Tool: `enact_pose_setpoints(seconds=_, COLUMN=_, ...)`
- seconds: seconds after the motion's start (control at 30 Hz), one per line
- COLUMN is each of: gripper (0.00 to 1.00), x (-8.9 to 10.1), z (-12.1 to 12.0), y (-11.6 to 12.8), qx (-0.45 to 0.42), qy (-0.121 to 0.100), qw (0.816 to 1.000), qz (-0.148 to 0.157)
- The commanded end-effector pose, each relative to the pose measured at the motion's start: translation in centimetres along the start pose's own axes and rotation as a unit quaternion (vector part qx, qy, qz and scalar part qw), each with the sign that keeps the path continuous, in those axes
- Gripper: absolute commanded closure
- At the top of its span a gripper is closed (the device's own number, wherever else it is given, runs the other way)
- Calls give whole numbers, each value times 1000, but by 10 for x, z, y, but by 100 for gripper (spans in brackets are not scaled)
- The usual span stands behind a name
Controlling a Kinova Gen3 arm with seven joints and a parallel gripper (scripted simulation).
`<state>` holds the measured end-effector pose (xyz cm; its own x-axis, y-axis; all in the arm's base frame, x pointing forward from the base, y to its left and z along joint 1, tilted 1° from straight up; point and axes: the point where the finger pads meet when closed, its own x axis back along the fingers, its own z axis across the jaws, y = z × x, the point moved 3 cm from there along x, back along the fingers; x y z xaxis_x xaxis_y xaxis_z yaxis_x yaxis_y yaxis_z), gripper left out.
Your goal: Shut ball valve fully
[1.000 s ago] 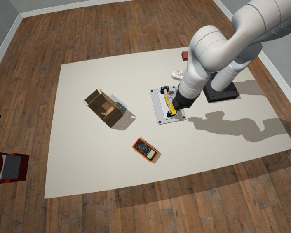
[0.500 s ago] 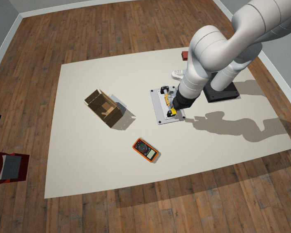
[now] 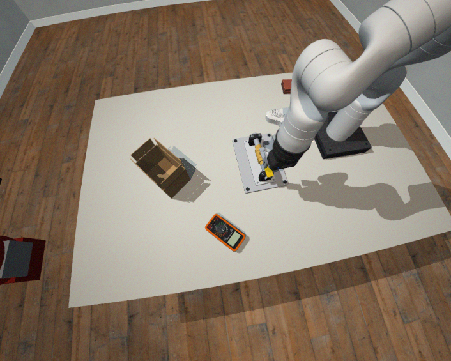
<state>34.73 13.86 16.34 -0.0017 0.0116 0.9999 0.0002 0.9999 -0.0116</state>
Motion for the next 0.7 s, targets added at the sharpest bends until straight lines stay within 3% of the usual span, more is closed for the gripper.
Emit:
enact_pose_setpoints(seconds=0.0, gripper=0, x=0, z=0, y=0, qx=0, qy=-1, qw=1000, qz=0)
enact_pose_setpoints(seconds=0.67, gripper=0, x=-12, z=0, y=0, qx=0, qy=-1, qw=1000, qz=0)
